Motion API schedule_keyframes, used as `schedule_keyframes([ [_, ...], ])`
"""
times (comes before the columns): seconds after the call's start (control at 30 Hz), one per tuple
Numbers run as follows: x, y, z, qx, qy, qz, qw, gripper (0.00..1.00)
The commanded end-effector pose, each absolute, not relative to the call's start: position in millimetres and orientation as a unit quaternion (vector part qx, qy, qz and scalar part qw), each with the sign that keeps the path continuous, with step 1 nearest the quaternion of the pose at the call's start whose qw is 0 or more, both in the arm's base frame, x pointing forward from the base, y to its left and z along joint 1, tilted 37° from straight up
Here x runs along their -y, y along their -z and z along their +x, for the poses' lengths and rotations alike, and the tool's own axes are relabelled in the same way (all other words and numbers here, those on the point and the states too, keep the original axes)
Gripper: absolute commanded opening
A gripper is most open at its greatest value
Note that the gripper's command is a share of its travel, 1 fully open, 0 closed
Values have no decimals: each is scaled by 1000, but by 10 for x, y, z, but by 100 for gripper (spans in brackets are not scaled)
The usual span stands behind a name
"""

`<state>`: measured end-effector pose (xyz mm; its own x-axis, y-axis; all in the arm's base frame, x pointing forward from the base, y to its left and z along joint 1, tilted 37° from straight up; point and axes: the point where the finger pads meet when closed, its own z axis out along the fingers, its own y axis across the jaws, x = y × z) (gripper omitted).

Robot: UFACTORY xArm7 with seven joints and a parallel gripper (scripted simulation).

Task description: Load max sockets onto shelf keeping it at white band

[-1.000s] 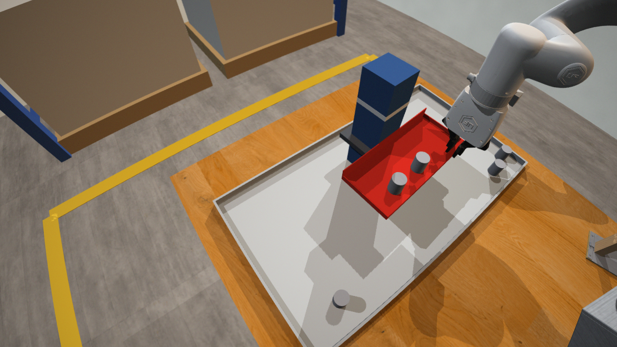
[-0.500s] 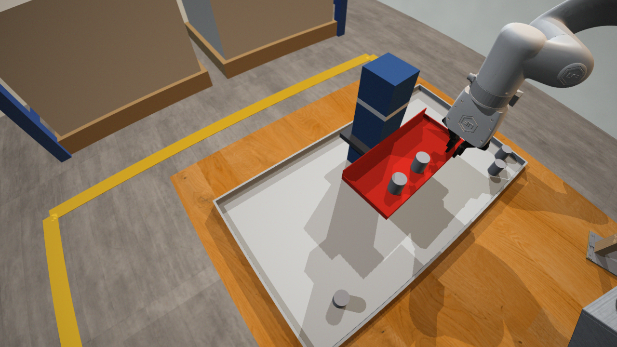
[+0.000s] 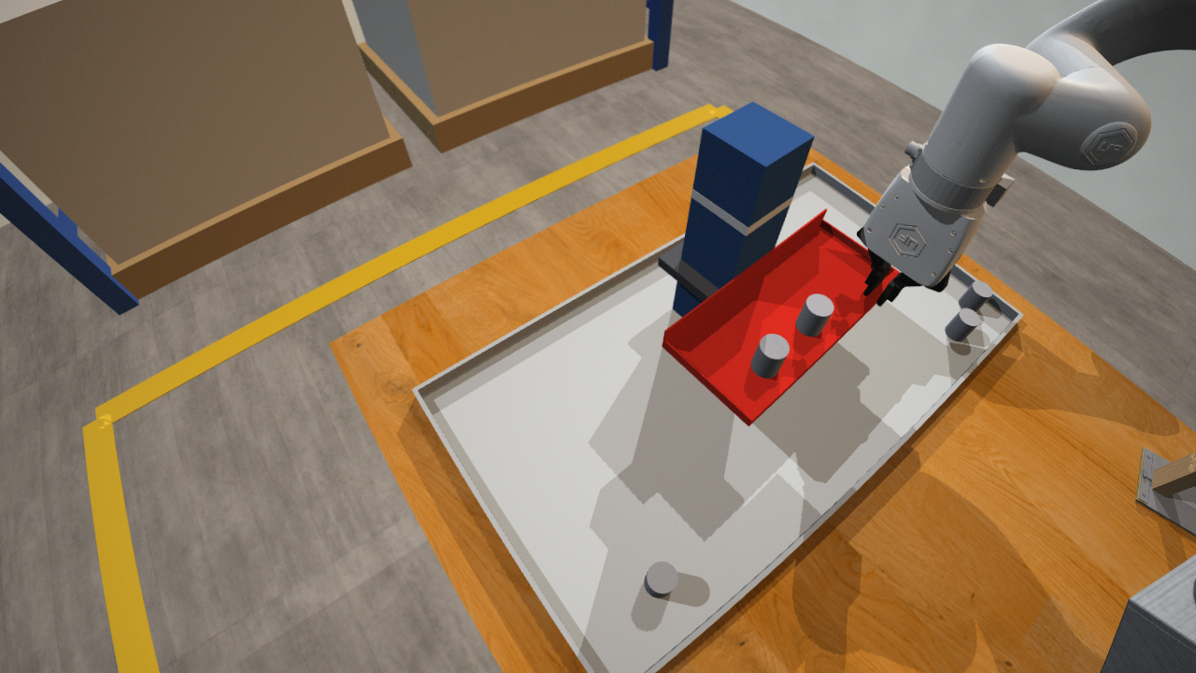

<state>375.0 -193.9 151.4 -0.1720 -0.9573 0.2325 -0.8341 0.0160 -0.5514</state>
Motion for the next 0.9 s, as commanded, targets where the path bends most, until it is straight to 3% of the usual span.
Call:
schedule_keyframes([
  [0.0,1937,-1525,3756,-705,299,-635,104,0],
  [0.87,1923,-1566,3730,-705,299,-635,104,0],
])
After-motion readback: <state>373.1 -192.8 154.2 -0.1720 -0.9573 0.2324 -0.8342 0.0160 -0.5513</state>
